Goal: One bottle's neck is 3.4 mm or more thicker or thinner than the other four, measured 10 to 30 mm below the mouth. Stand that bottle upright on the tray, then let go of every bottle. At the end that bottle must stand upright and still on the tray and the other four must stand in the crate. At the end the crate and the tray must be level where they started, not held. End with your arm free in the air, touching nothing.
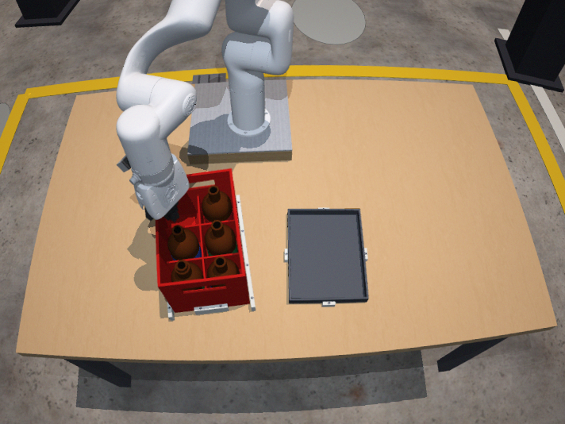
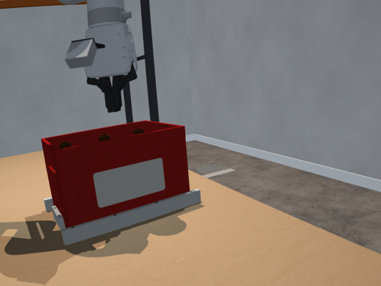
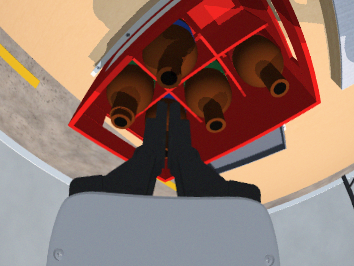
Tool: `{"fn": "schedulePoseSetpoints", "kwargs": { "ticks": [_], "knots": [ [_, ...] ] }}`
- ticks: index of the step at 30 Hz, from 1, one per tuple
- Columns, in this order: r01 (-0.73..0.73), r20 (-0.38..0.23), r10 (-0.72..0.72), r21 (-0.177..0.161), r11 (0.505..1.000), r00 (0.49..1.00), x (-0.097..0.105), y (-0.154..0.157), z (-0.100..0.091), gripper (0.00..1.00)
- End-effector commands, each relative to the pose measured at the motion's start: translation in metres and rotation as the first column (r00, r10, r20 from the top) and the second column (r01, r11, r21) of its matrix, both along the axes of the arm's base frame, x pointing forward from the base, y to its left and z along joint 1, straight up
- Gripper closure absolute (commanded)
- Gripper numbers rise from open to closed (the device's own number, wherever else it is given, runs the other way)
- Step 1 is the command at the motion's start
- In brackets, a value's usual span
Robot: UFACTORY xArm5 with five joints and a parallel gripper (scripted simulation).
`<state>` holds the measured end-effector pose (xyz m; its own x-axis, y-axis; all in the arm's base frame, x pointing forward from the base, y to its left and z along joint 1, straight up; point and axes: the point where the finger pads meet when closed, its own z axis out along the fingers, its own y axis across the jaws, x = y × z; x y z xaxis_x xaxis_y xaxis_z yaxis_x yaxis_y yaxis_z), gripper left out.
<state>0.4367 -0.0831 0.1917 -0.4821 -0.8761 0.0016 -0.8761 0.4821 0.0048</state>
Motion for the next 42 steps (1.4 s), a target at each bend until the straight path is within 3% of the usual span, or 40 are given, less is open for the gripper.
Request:
{"fn": "schedulePoseSetpoints", "kwargs": {
  "ticks": [1, 7, 16, 17, 42],
  "knots": [
    [0.000, 0.004, 0.000, -0.001, 1.000, 1.000, 0.000, 0.007, 0.002, 1.00],
    [0.000, 0.004, 0.000, -0.001, 1.000, 1.000, -0.017, 0.065, 0.002, 1.00],
    [0.000, 0.004, 0.000, -0.001, 1.000, 1.000, -0.025, 0.086, 0.002, 1.00],
    [0.000, 0.004, 0.000, -0.001, 1.000, 1.000, -0.025, 0.086, 0.002, 0.35],
    [0.000, 0.004, 0.000, -0.001, 1.000, 1.000, -0.025, 0.086, 0.002, 0.35]
  ]
}}
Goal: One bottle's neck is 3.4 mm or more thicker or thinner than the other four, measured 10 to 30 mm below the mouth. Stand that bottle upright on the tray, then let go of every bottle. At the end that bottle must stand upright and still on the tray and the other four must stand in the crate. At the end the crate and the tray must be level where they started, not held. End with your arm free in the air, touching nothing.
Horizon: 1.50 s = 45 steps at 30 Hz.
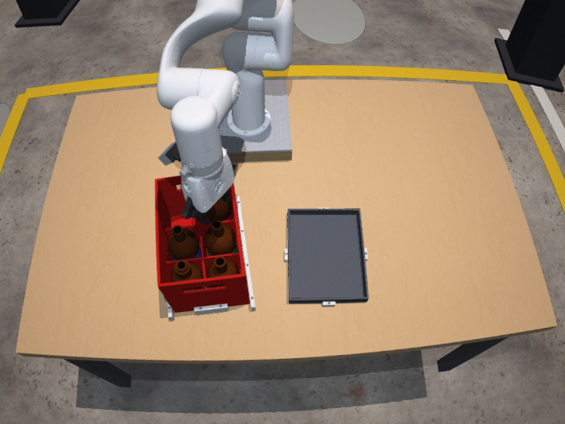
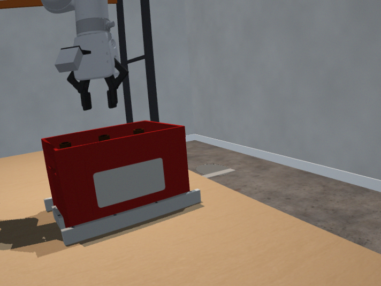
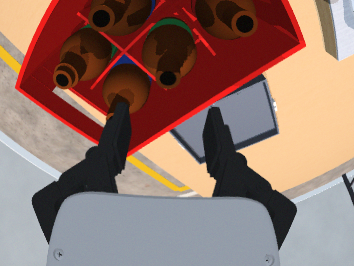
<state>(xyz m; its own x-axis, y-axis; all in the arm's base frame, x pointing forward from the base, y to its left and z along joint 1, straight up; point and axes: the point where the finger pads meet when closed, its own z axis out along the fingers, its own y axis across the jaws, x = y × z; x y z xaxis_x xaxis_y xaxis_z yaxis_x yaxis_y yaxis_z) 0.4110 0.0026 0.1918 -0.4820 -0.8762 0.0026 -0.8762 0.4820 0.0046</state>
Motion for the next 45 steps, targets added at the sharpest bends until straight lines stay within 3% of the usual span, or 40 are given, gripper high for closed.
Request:
{"fn": "schedulePoseSetpoints", "kwargs": {
  "ticks": [1, 22, 45],
  "knots": [
    [0.000, 0.004, 0.000, 0.000, 1.000, 1.000, 0.001, 0.000, 0.001, 0.35],
    [0.000, 0.004, 0.000, 0.000, 1.000, 1.000, 0.001, 0.000, -0.001, 0.35],
    [0.000, 0.004, 0.000, 0.000, 1.000, 1.000, 0.001, 0.000, -0.025, 0.35]
  ]
}}
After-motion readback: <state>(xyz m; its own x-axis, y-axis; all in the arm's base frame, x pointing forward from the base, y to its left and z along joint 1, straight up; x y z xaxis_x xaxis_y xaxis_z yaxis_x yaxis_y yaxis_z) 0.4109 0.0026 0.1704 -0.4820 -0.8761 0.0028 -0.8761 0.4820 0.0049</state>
